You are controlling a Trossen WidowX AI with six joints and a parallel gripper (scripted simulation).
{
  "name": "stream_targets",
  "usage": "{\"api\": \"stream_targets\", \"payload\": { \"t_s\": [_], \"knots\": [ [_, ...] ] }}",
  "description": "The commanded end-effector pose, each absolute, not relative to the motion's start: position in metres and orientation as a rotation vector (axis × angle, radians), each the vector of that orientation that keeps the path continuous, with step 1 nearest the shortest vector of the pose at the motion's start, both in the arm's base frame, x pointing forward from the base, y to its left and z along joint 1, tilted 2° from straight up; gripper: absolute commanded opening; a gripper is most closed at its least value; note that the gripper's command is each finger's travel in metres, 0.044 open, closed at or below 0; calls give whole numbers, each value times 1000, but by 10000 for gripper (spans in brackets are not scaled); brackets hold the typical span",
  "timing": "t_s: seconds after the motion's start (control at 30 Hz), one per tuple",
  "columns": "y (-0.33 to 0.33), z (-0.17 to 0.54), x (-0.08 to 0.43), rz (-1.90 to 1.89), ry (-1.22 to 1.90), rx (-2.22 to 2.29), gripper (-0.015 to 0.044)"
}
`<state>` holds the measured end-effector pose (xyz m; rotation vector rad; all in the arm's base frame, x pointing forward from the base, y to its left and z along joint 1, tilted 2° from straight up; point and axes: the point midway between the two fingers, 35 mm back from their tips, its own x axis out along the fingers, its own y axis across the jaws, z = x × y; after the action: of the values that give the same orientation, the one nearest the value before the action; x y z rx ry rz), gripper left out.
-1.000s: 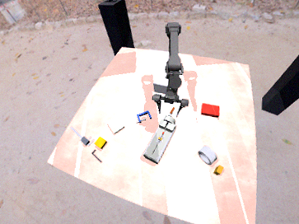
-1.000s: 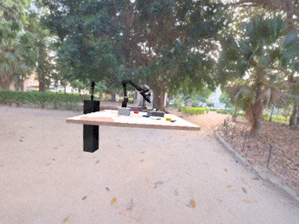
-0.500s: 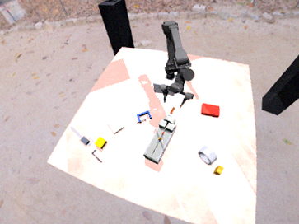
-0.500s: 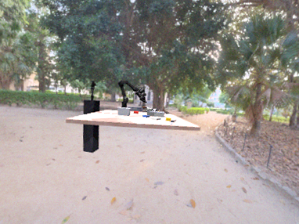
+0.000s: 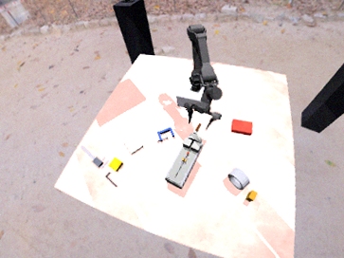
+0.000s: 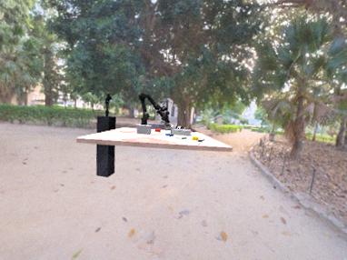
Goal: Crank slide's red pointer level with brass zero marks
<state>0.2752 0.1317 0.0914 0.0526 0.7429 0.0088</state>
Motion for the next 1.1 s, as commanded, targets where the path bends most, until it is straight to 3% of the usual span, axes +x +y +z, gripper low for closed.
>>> {"api": "stream_targets", "payload": {
  "t_s": [0.0,1.07],
  "knots": [
    [131,84,275,4,746,51,440],
    [133,34,276,4,746,51,440]
  ]
}}
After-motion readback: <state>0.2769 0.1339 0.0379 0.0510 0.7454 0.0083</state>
